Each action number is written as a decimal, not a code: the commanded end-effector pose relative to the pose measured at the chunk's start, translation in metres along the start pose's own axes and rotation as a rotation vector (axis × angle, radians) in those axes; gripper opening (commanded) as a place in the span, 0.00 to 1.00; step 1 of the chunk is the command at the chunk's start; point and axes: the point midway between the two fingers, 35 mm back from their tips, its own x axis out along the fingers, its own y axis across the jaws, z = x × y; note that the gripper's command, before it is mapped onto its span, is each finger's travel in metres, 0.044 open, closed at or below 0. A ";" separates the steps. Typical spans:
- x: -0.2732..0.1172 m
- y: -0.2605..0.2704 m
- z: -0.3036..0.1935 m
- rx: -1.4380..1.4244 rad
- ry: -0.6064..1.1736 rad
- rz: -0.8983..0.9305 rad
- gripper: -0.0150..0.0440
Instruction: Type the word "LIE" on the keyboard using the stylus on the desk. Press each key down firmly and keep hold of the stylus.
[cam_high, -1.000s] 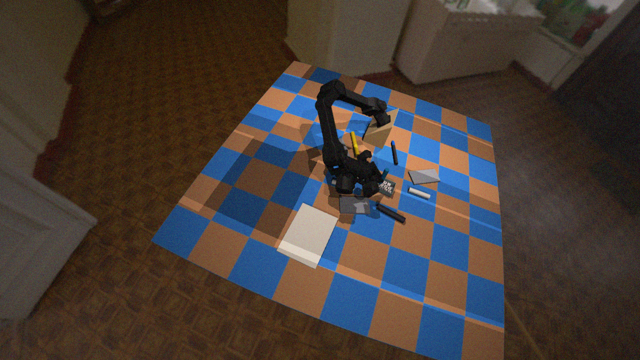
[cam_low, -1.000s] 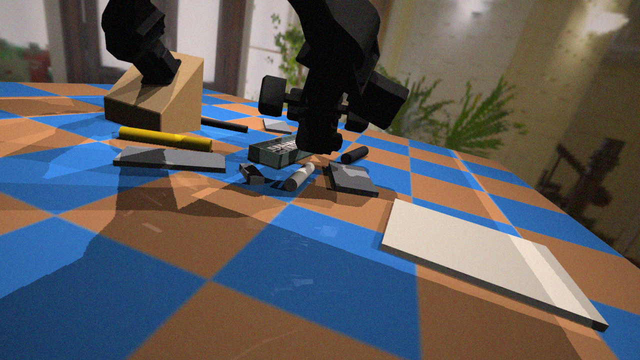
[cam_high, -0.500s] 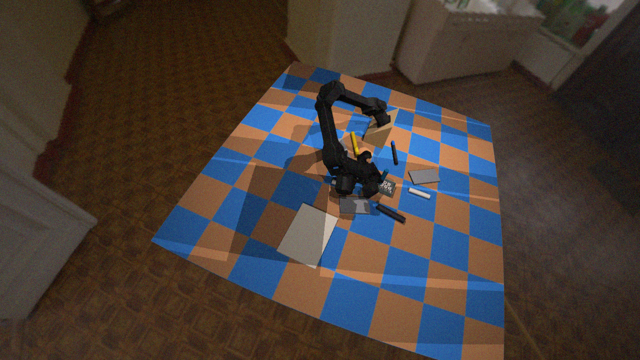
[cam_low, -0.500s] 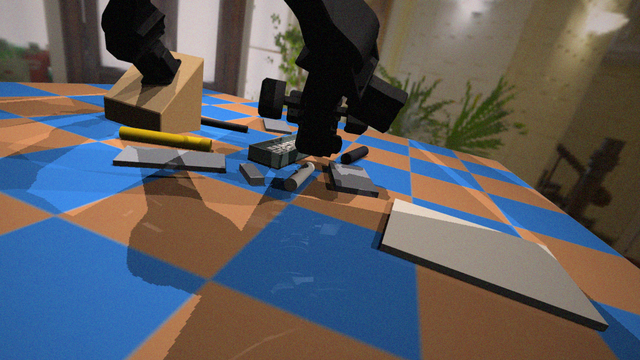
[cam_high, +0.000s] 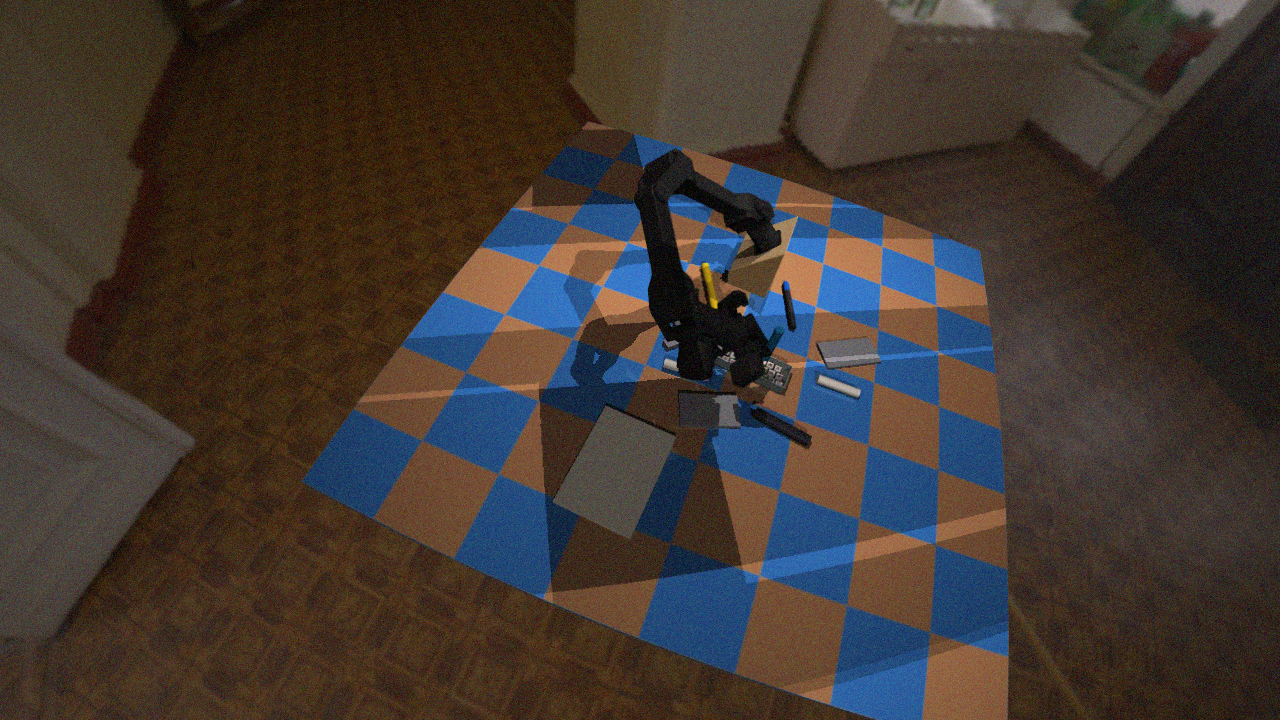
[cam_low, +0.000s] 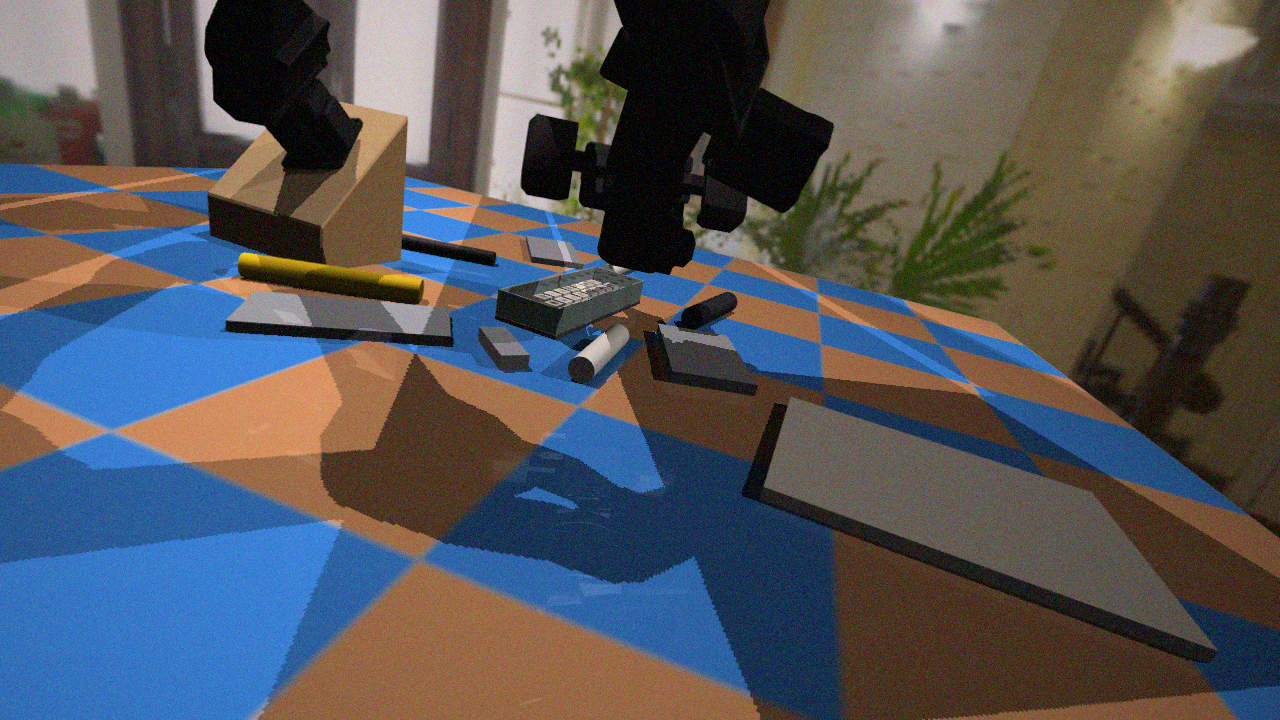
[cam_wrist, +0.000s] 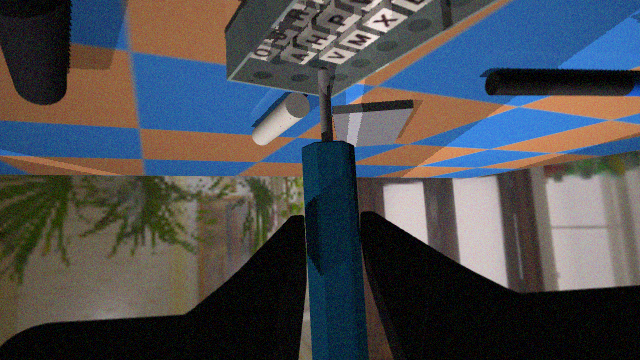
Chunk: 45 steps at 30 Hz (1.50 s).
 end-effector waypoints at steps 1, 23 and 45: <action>-0.005 0.000 -0.005 0.007 0.003 0.006 0.39; -0.024 -0.046 0.006 0.007 0.001 0.003 0.25; -0.014 -0.054 0.024 0.009 0.001 0.002 0.39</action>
